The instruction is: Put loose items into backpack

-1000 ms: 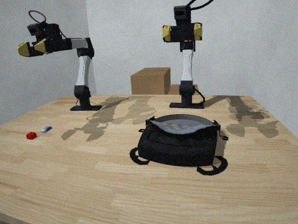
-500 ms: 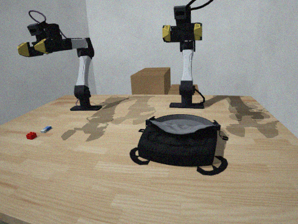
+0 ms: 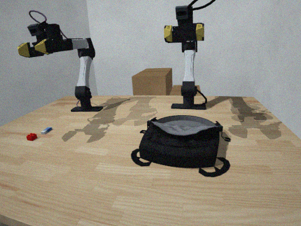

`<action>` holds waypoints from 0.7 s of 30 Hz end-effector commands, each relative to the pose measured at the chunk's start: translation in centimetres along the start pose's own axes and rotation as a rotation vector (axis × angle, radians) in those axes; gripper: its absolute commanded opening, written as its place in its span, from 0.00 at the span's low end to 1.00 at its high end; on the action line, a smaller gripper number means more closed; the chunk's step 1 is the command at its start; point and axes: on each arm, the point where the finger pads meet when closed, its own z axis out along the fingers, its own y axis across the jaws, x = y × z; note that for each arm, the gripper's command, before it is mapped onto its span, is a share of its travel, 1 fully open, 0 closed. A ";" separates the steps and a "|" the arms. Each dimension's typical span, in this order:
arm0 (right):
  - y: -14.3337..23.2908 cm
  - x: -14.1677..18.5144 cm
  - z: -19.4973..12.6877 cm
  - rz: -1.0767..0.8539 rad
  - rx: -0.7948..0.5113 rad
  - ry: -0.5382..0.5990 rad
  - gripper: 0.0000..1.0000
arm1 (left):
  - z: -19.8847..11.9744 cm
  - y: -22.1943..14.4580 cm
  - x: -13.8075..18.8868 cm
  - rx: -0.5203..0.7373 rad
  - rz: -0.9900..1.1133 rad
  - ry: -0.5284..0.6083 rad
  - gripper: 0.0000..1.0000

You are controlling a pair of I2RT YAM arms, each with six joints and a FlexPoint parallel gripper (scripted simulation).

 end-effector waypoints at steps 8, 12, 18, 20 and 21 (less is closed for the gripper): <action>0.0 -0.6 -0.2 -0.001 0.001 -0.016 0.90 | -0.2 0.0 -1.0 0.001 -0.001 -0.027 0.90; 0.0 -0.6 -0.2 -0.001 0.001 -0.016 0.90 | -0.2 0.0 -1.0 0.001 -0.001 -0.027 0.90; 0.0 -0.6 -0.2 -0.001 0.001 -0.016 0.90 | -0.7 0.5 -1.0 0.001 0.000 0.004 0.26; 0.0 -0.6 -0.2 -0.001 0.001 -0.016 0.90 | -0.5 1.5 1.3 -0.001 0.003 0.114 0.26; 0.0 -0.6 -0.2 -0.001 0.001 -0.016 0.90 | -0.5 1.9 2.2 -0.002 0.002 0.163 0.26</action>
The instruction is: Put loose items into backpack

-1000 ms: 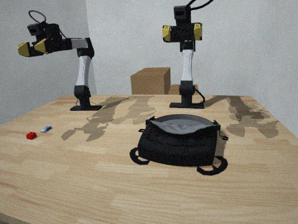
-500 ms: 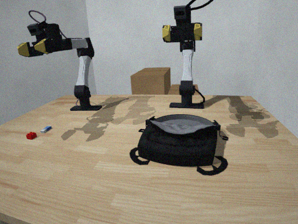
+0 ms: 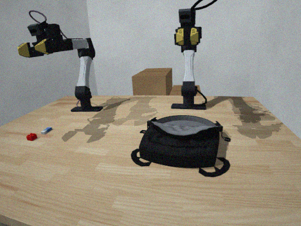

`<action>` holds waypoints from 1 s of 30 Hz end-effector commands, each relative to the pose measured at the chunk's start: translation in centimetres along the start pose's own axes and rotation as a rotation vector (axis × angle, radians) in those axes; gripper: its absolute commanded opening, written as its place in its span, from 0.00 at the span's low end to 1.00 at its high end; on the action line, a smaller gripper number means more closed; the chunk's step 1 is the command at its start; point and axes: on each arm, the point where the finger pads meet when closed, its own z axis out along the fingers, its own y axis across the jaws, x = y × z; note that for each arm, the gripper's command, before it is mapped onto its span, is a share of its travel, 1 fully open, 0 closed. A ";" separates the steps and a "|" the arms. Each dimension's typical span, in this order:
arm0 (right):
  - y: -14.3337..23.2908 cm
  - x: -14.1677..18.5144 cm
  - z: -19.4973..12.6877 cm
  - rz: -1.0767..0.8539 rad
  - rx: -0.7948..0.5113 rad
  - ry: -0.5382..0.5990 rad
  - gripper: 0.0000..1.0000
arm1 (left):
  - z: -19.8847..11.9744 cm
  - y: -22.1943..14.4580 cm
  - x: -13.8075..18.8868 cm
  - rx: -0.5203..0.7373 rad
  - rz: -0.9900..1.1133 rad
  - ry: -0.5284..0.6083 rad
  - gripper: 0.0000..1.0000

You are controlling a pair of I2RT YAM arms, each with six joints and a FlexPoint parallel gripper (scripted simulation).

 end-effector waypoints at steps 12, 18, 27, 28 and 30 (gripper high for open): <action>0.0 -0.6 -0.2 -0.001 0.001 -0.016 0.90 | -0.8 6.4 11.3 -0.003 -0.005 0.644 0.26; 0.0 -0.6 -0.2 -0.001 0.001 -0.016 0.90 | -1.0 8.6 15.0 -0.024 -0.003 0.837 0.26; 0.0 -0.6 -0.2 -0.001 0.001 -0.016 0.90 | -1.5 12.8 23.3 -0.033 -0.012 1.267 0.26; 0.0 -0.6 -0.2 -0.001 0.001 -0.016 0.90 | -1.6 13.0 23.5 -0.033 -0.012 1.279 0.26; 0.0 -0.6 -0.2 -0.001 0.001 -0.016 0.90 | -1.7 13.0 23.5 -0.033 -0.012 1.279 0.26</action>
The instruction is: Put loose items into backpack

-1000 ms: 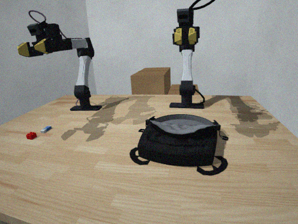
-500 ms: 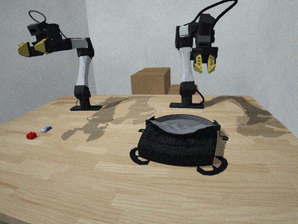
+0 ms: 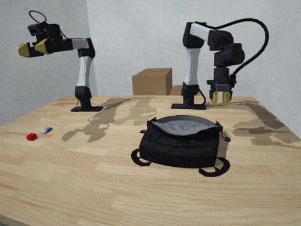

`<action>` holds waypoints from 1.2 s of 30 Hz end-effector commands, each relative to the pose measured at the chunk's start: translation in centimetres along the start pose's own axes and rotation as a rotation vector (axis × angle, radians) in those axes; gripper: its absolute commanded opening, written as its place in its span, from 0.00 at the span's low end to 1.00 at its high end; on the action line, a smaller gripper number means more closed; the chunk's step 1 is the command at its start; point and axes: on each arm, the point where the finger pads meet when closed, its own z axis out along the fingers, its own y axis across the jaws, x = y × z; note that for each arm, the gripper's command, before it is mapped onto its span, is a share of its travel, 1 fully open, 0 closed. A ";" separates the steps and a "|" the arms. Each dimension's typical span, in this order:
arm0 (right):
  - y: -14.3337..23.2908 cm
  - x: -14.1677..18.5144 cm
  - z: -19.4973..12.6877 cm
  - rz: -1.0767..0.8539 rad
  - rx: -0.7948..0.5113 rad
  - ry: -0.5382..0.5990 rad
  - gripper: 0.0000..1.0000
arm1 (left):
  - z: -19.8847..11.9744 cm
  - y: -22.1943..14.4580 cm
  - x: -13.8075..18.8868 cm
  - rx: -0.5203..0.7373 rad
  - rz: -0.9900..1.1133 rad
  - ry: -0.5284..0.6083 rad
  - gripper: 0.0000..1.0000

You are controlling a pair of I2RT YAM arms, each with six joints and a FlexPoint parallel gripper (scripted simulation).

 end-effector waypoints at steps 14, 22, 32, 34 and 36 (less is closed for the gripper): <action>0.0 -0.6 -0.2 -0.001 0.001 -0.016 0.90 | 4.4 0.2 2.1 -0.032 0.042 0.038 0.26; 0.0 -0.6 -0.2 -0.001 0.001 -0.016 0.90 | 5.7 0.6 0.9 -0.037 0.042 0.018 0.26; 0.0 -0.6 -0.2 -0.001 0.001 -0.016 0.90 | 6.9 0.4 1.9 -0.029 0.037 0.040 0.26; 0.0 -0.6 -0.2 -0.001 0.001 -0.016 0.90 | 6.7 0.5 1.5 -0.034 0.038 0.026 0.26; 0.0 -0.6 -0.2 -0.001 0.001 -0.016 0.90 | 5.8 0.5 1.3 -0.045 0.040 -0.002 0.26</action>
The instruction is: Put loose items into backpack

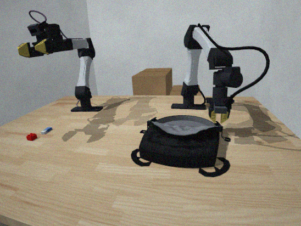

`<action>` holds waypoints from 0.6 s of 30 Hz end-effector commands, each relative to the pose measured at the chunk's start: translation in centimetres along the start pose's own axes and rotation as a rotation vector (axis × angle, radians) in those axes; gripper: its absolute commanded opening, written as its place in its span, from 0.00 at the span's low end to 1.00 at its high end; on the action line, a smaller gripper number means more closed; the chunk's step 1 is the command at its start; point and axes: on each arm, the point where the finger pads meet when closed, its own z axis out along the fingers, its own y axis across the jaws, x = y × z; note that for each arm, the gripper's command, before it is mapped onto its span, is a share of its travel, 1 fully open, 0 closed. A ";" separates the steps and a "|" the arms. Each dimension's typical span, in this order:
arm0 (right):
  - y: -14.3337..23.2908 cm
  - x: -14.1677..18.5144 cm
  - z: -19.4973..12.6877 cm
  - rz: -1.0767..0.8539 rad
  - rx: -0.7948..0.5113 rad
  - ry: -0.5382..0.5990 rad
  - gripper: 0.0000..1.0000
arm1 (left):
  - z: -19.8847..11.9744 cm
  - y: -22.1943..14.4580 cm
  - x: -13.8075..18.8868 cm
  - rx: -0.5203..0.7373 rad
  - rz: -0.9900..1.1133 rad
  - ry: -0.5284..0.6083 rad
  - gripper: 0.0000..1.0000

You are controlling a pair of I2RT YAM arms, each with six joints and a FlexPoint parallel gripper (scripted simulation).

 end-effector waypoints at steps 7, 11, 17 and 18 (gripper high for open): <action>0.0 -0.6 -0.2 -0.001 0.001 -0.016 0.90 | 1.0 0.1 -0.6 -0.018 0.011 -0.026 0.26; 0.0 -0.6 -0.2 -0.001 0.001 -0.016 0.90 | 1.3 0.2 -0.7 -0.021 0.009 -0.034 0.26; 0.0 -0.6 -0.2 -0.001 0.001 -0.016 0.90 | 0.5 0.5 -1.5 -0.036 0.010 -0.070 0.26; 0.0 -0.6 -0.2 -0.001 0.001 -0.016 0.90 | 0.5 0.5 -1.5 -0.036 0.010 -0.070 0.26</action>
